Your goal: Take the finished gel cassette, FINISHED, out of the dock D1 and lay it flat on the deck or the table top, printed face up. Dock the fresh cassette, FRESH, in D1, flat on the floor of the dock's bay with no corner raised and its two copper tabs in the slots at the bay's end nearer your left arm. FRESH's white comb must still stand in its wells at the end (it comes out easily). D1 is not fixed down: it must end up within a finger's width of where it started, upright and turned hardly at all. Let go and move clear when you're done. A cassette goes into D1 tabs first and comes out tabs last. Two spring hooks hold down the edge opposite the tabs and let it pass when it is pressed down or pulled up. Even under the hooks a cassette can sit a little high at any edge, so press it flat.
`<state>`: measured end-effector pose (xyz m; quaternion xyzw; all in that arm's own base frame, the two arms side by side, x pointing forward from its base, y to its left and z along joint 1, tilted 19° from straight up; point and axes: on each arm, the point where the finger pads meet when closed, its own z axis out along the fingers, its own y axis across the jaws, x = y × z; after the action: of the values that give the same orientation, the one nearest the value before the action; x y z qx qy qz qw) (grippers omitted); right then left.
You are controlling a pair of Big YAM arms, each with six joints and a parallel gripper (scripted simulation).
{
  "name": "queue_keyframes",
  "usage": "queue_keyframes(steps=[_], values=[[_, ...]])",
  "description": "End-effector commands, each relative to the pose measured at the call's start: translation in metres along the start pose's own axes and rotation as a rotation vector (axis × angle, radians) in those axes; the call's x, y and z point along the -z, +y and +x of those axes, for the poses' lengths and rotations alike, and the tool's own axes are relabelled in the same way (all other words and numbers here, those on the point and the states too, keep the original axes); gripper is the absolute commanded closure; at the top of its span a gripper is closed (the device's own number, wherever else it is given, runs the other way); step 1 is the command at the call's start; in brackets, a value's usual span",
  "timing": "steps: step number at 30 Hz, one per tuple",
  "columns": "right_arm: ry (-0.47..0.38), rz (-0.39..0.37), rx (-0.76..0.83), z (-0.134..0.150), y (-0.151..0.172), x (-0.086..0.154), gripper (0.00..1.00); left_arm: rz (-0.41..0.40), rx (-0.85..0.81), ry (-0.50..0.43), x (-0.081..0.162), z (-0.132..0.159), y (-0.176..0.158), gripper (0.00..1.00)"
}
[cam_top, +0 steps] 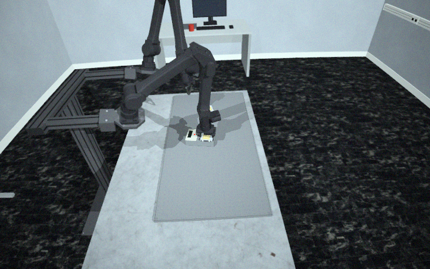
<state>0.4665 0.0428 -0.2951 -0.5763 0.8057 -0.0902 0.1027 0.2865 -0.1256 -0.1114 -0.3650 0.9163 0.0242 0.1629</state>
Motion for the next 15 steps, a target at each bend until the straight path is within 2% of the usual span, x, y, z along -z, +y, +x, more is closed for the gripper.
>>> queue_keyframes(steps=[1,15], values=[[-0.011,0.005,0.003,-0.004,-0.003,0.002,1.00,-0.002,-0.168,0.016,0.008,-0.017,-0.011,1.00],[-0.011,0.005,0.003,-0.004,-0.003,0.002,1.00,-0.173,-0.556,0.102,0.012,-0.075,0.018,1.00]])
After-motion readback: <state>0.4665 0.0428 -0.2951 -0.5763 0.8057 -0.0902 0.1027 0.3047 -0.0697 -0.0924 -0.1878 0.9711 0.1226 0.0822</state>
